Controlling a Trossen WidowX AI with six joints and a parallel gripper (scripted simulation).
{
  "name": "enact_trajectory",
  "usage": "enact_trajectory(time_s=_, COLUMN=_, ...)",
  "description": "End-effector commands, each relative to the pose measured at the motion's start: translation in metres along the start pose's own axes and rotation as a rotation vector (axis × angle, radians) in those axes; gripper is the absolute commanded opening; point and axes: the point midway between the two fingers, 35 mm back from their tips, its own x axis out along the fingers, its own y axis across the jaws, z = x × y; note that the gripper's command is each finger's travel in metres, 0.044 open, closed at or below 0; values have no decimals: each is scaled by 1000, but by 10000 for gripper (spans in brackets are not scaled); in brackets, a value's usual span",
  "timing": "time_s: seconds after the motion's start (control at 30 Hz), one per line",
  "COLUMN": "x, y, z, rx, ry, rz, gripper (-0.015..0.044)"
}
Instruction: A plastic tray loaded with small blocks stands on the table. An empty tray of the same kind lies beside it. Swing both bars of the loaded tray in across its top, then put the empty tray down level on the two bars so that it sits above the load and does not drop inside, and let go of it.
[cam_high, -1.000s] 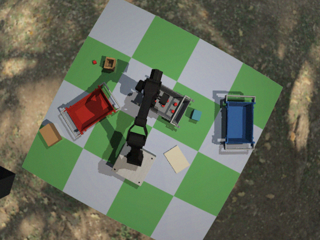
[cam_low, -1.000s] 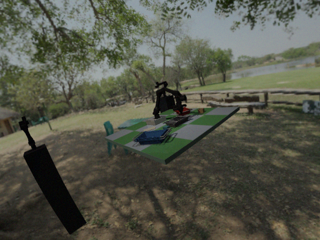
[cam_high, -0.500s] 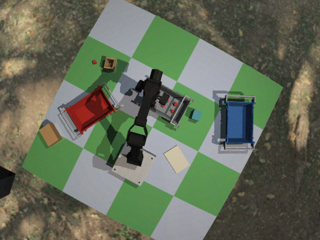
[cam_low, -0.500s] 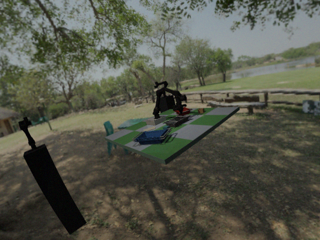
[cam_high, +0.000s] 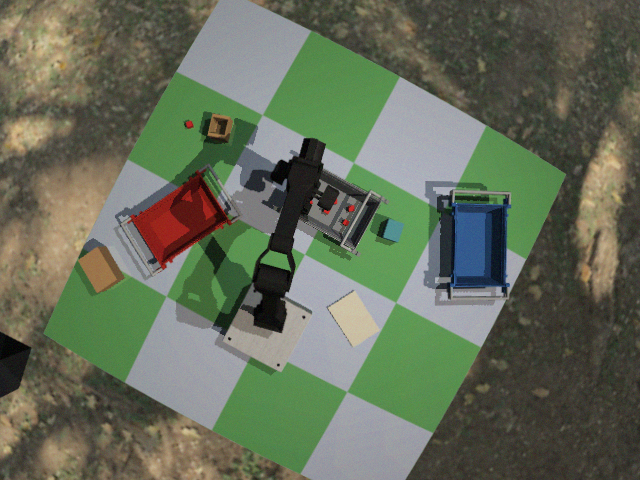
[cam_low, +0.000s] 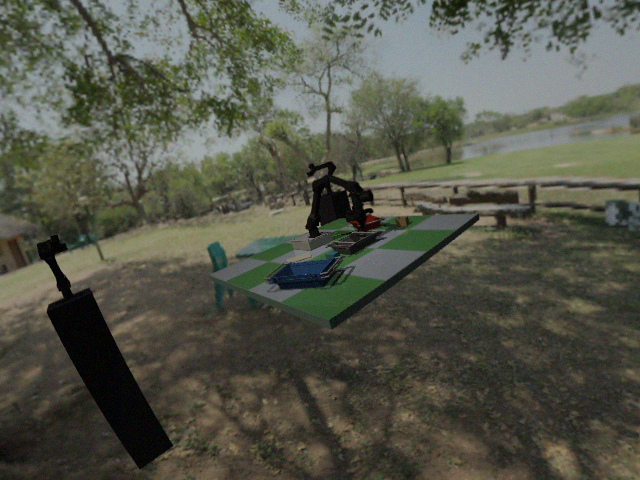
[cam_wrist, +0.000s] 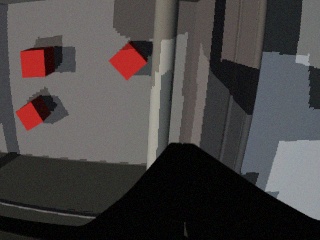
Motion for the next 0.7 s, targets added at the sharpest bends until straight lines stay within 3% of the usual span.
enact_trajectory(time_s=0.0, x=0, y=0, z=0, rx=0, ry=0, rz=0, gripper=0)
enact_trajectory(time_s=0.33, x=0, y=0, z=0, rx=0, ry=0, rz=0, gripper=0)
enact_trajectory(time_s=0.57, x=-2, y=0, z=-1, rx=0, ry=1, rz=0, gripper=184)
enact_trajectory(time_s=0.67, x=-21, y=-1, z=-4, rx=0, ry=11, rz=-3, gripper=263)
